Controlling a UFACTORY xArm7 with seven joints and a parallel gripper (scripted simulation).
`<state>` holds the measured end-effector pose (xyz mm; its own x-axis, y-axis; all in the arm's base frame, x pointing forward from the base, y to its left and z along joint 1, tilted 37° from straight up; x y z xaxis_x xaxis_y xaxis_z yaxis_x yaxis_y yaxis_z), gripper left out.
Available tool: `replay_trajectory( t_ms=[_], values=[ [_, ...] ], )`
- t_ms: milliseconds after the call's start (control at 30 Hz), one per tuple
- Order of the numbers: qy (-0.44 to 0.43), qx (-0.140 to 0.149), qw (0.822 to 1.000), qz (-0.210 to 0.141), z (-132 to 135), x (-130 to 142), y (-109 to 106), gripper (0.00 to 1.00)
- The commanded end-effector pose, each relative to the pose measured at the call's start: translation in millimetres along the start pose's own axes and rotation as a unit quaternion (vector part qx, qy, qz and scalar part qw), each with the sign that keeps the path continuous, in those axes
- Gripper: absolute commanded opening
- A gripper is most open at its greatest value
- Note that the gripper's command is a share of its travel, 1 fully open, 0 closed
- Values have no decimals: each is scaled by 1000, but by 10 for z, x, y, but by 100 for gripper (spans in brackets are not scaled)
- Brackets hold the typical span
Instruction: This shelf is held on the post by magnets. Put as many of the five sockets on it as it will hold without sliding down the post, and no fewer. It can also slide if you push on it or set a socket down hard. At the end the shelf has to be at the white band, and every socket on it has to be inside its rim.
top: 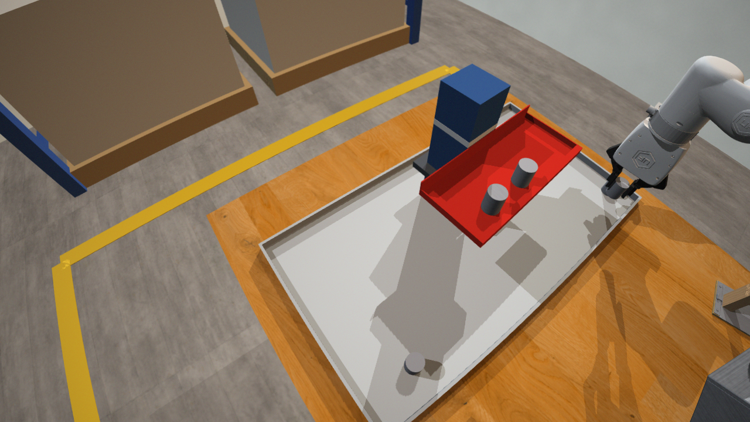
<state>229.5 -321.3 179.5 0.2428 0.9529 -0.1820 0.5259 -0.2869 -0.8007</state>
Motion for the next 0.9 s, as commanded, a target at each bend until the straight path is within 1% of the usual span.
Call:
replay_trajectory(
  t_ms=[0, 533, 700, 867],
  values=[
    [0, -1, 1000, 1, -3, -4, -28, 0],
    [0, -1, 1000, 1, 2, -5, -43, 0],
    [0, -1, 1000, 1, 22, -7, -96, 0],
    [0, -1, 1000, 1, 61, -10, -201, 0]
  ],
)
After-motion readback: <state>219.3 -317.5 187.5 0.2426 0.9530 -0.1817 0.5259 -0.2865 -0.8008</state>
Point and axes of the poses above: the point where the finger pads meet when closed, its own y axis out along the fingers, its own z axis across the jaws, x = y × z, the point moved 10 cm from there along -y, back along the fingers, and after that the axes turned 5 degrees about y, right-handed, at the moved point
